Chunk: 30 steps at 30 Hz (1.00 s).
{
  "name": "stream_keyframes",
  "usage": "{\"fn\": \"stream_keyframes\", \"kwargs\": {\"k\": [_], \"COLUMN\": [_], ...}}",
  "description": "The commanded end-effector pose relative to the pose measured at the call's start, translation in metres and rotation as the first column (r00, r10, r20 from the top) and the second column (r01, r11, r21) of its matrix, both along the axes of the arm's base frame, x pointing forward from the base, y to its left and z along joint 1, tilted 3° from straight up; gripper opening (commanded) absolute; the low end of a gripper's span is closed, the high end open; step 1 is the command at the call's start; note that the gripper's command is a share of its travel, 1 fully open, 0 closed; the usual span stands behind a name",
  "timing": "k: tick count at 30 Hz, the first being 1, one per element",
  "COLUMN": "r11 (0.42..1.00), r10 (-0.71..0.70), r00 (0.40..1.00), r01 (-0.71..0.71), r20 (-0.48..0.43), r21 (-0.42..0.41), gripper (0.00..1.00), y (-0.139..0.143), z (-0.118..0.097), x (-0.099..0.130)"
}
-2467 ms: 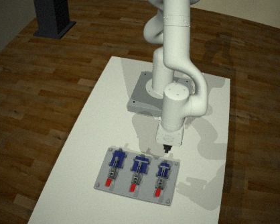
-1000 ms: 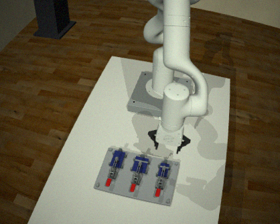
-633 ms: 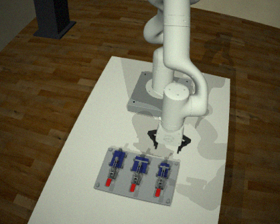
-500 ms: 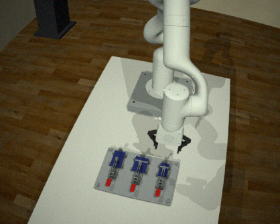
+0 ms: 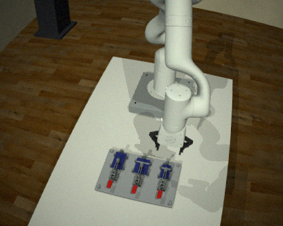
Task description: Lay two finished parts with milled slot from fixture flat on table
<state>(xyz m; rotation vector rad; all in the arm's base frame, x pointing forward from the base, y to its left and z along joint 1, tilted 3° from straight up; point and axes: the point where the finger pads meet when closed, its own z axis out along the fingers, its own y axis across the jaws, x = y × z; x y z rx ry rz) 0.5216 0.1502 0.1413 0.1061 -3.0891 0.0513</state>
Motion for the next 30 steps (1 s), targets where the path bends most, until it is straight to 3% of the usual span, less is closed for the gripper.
{"fn": "stream_keyframes", "kwargs": {"k": [1,3,4,30], "r11": [1.0,1.0,1.0,1.0], "r10": [0.0,0.0,0.0,0.0], "r00": [1.0,1.0,1.0,1.0], "r01": [0.0,0.0,0.0,0.0], "r20": [0.002,0.002,0.002,0.002], "r21": [0.001,0.001,0.001,0.001], "gripper": [1.0,1.0,0.48,0.48], "y": [0.0003,0.0003,0.0003,0.0003], "z": [0.0009,0.0009,0.0009,0.0009], "x": [0.0008,0.0008,0.0008,0.0008]}}
